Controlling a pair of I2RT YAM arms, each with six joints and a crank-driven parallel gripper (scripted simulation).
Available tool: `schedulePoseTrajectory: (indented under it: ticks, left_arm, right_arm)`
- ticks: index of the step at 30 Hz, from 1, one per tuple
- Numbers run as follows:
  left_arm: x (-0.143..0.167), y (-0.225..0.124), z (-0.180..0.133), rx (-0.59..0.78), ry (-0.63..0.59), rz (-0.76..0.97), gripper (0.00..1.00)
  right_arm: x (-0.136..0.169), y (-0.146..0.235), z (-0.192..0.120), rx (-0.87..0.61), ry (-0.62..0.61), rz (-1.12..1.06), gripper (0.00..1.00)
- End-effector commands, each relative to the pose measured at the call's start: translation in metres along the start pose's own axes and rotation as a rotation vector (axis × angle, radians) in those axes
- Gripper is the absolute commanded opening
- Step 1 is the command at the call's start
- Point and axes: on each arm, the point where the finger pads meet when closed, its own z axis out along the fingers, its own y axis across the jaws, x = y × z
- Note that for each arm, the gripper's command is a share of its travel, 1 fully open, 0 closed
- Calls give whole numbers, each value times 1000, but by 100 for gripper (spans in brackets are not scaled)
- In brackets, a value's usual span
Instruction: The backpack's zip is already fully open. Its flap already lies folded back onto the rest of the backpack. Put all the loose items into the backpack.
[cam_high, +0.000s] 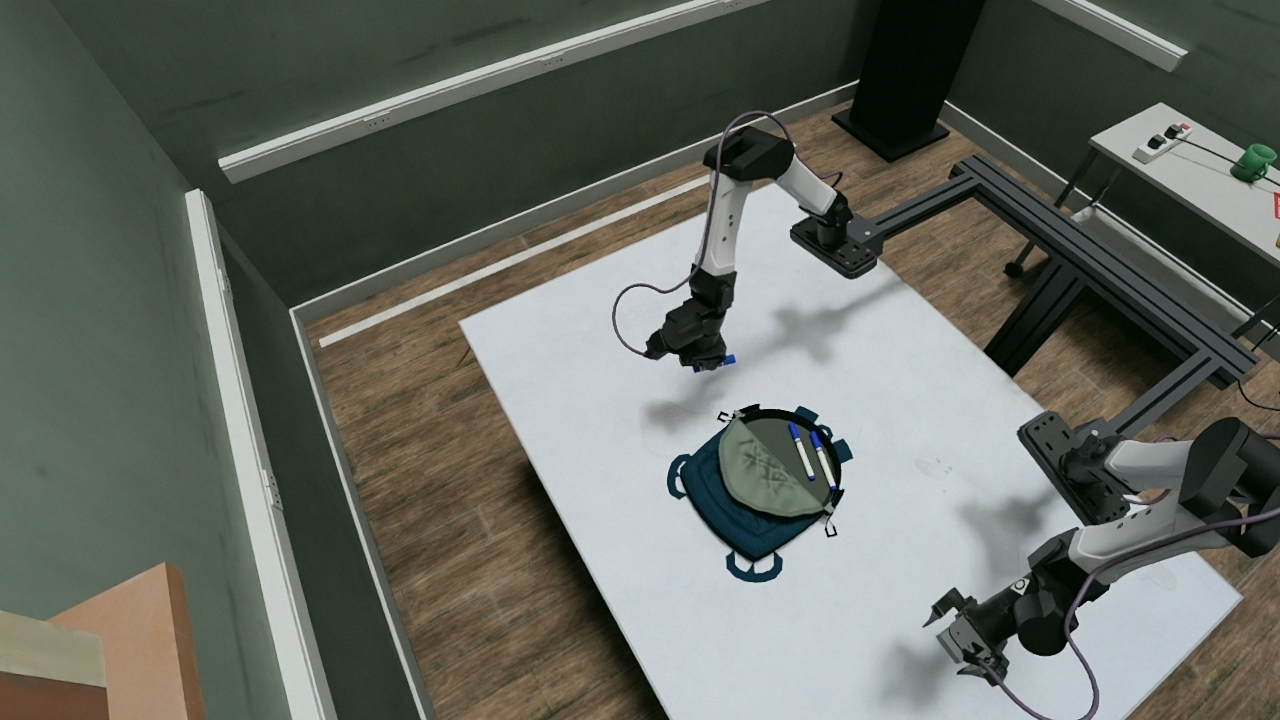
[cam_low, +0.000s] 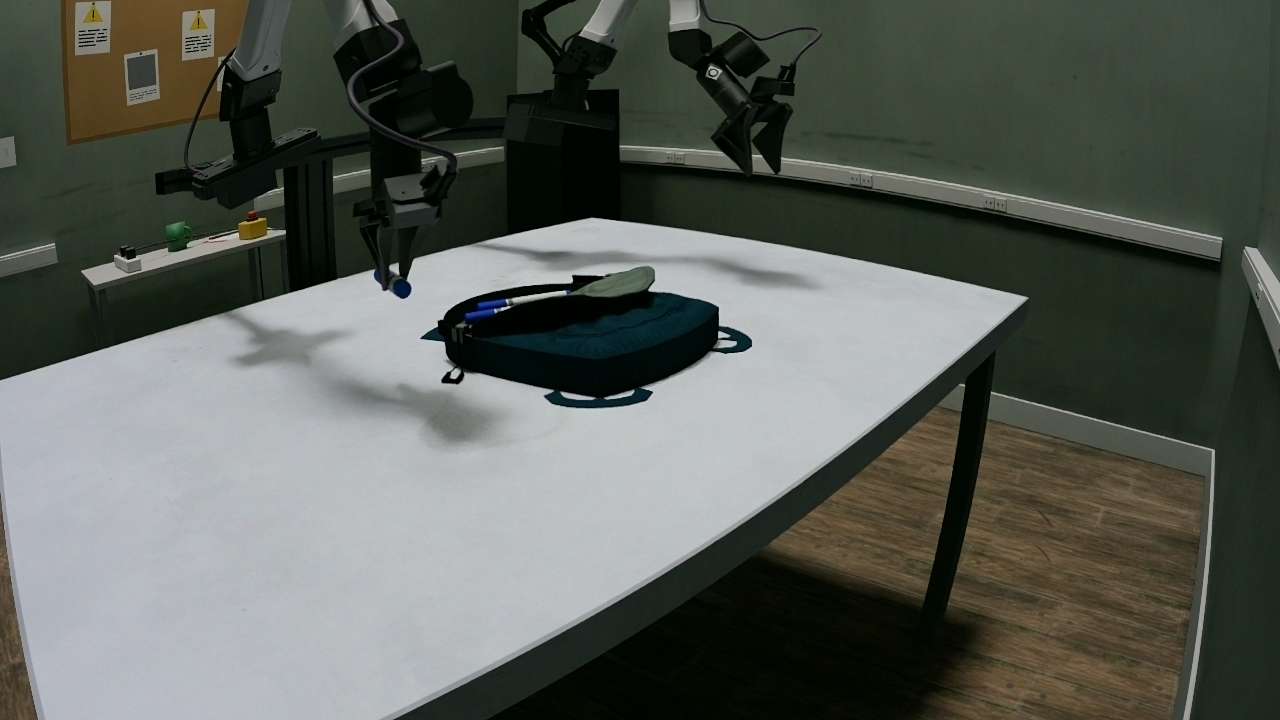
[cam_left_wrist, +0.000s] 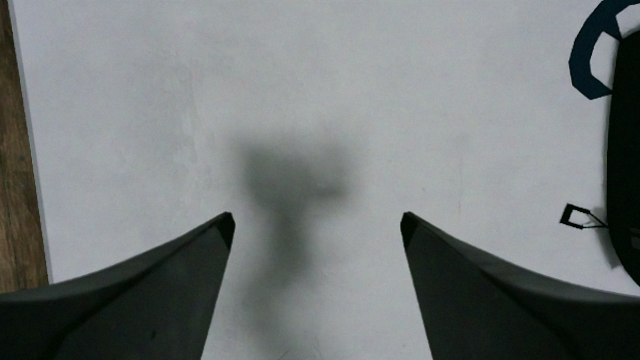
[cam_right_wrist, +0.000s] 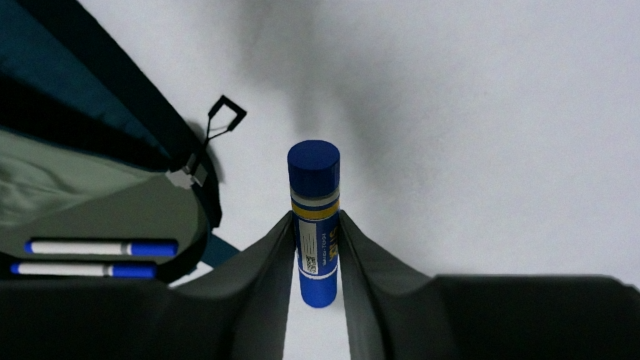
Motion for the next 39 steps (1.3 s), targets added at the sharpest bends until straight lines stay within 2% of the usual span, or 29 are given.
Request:
schedulePoseTrajectory:
  ticks: [1,4,5,9,14,19,21,22,23,24,36,39]
  left_arm:
    - [-6,0,0,0,-15,3,90]
    - [-6,0,0,0,-15,3,90]
    - [-6,0,0,0,-15,3,90]
    - [-6,0,0,0,-15,3,90]
    - [-6,0,0,0,-15,3,90]
    - [-6,0,0,0,-15,3,90]
    - [-6,0,0,0,-15,3,90]
    - [-6,0,0,0,-15,3,90]
    - [-6,0,0,0,-15,3,90]
    - [-6,0,0,0,-15,3,90]
    - [-6,0,0,0,-15,3,90]
    - [-6,0,0,0,-15,3,90]
  right_arm:
    - [12,17,4,-41,-8,-191,14]
    - [15,21,3,-48,-9,-230,14]
    - [-5,31,-13,-75,-72,-251,14]
    - [31,44,0,-81,-11,-428,14]
    - [35,73,-6,-125,-41,-616,14]
    - [58,92,-8,-149,-12,-822,14]
    - [58,92,-8,-149,-12,-822,14]
    - [46,103,-23,-171,-65,-846,14]
    - [63,101,-10,-164,-16,-900,14]
    - [68,105,-9,-169,-12,-940,14]
    - [108,159,-15,-247,-12,-1414,14]
    - [108,166,-20,-257,-24,-1450,14]
